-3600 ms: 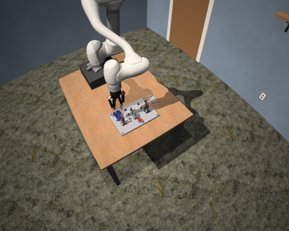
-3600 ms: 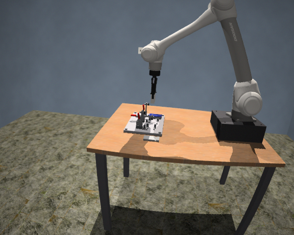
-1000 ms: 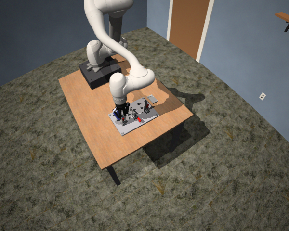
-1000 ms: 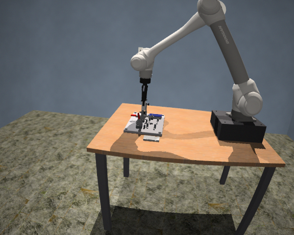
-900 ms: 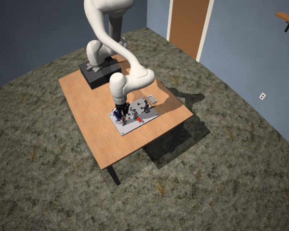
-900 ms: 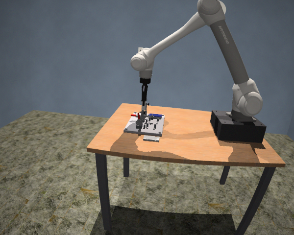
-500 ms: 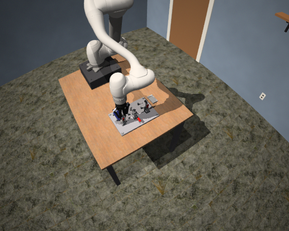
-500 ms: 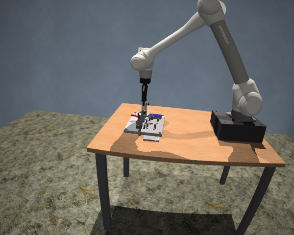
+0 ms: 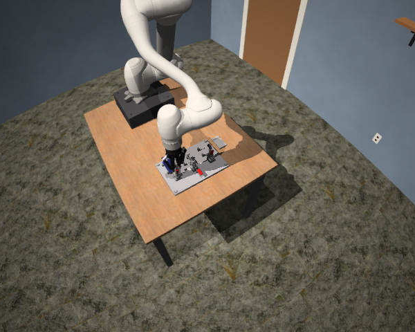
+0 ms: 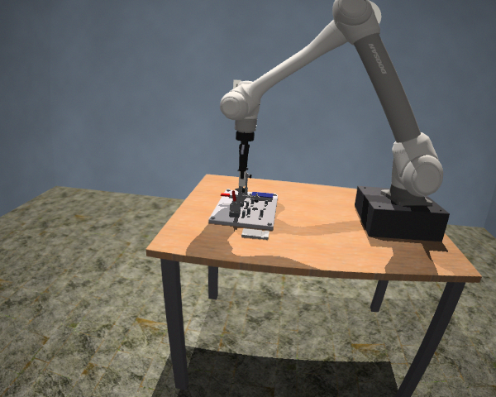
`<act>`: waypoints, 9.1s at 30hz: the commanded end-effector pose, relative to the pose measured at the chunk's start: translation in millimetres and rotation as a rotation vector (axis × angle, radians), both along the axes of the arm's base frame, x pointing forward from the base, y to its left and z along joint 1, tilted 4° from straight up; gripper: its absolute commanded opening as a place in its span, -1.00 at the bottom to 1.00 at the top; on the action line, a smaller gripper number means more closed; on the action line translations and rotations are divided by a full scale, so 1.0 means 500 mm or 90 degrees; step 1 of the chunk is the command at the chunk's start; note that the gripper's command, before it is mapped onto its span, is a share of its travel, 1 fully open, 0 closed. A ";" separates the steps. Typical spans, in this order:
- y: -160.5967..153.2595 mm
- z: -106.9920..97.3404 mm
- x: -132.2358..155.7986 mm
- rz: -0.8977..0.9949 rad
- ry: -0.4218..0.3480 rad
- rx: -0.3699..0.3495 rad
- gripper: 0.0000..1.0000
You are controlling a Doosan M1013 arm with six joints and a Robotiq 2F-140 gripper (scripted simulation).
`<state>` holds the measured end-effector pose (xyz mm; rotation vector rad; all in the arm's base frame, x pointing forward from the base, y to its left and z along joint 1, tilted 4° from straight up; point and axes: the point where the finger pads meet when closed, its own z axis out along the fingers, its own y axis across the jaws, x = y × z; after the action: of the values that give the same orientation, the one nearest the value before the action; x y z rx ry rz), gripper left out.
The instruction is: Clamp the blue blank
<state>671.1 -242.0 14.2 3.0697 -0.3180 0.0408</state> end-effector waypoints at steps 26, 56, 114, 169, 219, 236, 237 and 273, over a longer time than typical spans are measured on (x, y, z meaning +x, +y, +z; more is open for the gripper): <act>-0.001 0.000 0.004 0.000 0.000 0.000 -1.00; -0.007 -0.002 0.035 0.000 0.000 0.000 -1.00; -0.022 -0.050 0.094 0.000 0.000 0.000 -1.00; -0.025 -0.069 0.102 0.000 0.000 0.000 -1.00; -0.024 -0.051 0.103 0.000 0.000 0.000 -0.44; -0.020 0.029 0.101 0.000 0.000 0.000 -0.44; -0.020 0.029 0.101 0.000 0.000 0.000 -0.44; -0.020 0.029 0.101 0.000 0.000 0.000 -1.00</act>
<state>721.7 -251.9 28.3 3.0697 -0.3180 0.0407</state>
